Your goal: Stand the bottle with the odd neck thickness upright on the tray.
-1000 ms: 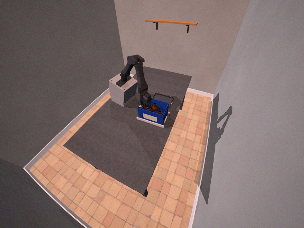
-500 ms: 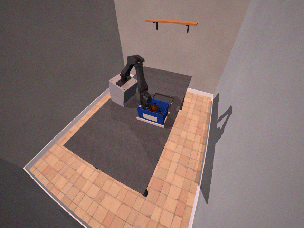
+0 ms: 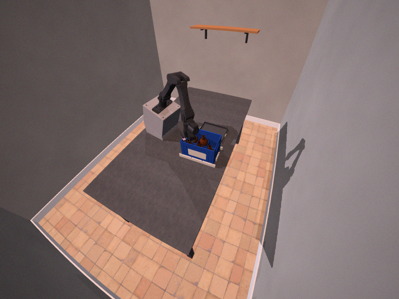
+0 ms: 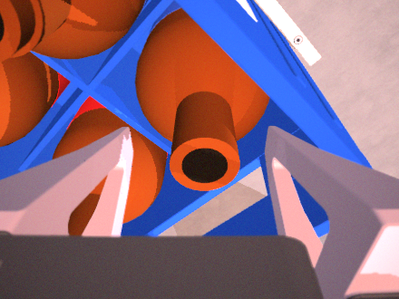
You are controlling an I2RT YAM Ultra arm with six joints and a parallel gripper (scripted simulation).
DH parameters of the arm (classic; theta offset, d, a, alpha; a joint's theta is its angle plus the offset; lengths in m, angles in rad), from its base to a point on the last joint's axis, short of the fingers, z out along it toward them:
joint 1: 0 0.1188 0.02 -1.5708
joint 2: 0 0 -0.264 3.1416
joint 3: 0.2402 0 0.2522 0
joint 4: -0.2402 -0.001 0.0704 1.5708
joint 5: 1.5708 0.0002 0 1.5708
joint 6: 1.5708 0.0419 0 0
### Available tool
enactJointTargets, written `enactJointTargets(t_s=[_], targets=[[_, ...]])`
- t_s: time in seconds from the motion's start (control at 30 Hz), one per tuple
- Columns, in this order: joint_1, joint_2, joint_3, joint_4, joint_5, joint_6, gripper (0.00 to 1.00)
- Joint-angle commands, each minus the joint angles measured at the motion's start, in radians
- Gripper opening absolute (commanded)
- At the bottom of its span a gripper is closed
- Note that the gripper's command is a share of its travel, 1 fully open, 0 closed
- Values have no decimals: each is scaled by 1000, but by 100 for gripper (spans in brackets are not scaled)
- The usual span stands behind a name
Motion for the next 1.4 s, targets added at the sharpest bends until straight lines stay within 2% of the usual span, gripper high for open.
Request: enactJointTargets(t_s=[0.0,0.57,1.07,1.37], targets=[[-8,-12,11,21,13,0,61],[-19,-99,21,-77,12,-11,61],[-33,-235,51,-239,0,-25,61],[-37,-262,63,-280,-2,-27,61]])
